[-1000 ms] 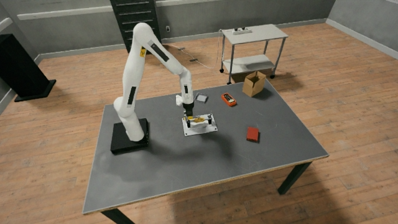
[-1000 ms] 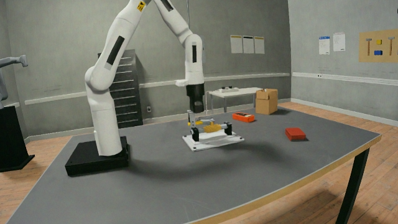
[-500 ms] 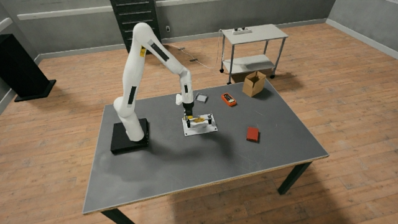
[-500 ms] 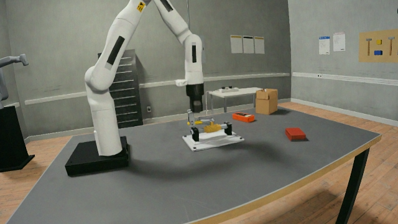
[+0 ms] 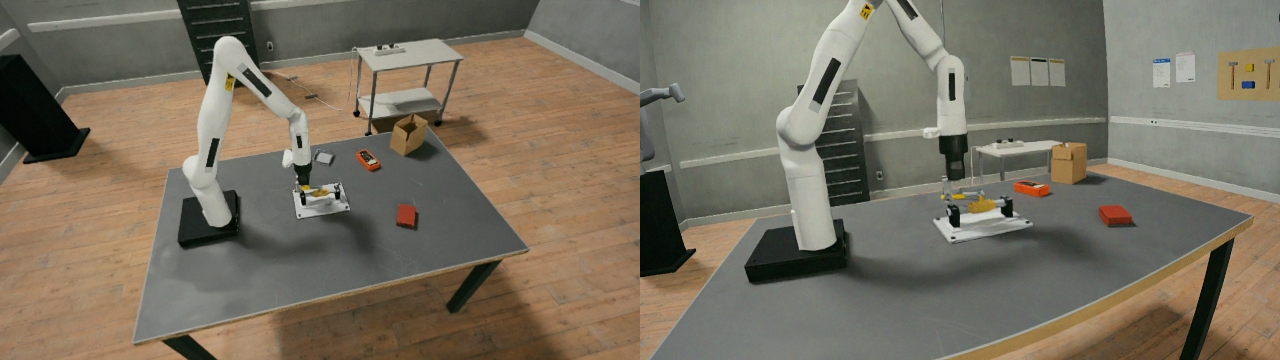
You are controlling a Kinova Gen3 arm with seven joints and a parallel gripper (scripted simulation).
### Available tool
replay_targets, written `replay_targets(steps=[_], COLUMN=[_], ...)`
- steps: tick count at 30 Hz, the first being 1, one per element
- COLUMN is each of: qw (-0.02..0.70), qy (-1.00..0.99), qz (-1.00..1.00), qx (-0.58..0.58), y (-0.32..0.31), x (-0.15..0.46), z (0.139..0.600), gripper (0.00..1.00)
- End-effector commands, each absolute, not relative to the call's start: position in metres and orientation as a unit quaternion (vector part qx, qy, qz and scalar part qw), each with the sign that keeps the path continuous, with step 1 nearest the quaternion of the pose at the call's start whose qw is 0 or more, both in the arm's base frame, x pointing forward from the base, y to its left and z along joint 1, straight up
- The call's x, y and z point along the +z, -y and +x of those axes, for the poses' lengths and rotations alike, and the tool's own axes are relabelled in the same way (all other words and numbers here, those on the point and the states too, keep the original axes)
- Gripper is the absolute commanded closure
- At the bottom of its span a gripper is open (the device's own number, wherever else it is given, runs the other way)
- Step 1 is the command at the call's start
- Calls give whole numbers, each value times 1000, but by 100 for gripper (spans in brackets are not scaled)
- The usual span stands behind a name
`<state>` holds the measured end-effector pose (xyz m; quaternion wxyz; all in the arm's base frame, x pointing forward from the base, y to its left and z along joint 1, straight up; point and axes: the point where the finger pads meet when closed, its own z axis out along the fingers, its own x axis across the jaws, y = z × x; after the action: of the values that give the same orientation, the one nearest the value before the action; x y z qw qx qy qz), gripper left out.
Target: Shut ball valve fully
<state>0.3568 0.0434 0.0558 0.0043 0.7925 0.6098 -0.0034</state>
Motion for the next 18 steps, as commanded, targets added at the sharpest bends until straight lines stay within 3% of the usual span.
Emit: replay_targets(steps=[1, 18], qw=[-2, -2], qy=[-590, -555], qz=[807, 832], qx=[-1, -1], y=[-55, -63], x=[56, 56], z=[358, 361], gripper=[100, 100])
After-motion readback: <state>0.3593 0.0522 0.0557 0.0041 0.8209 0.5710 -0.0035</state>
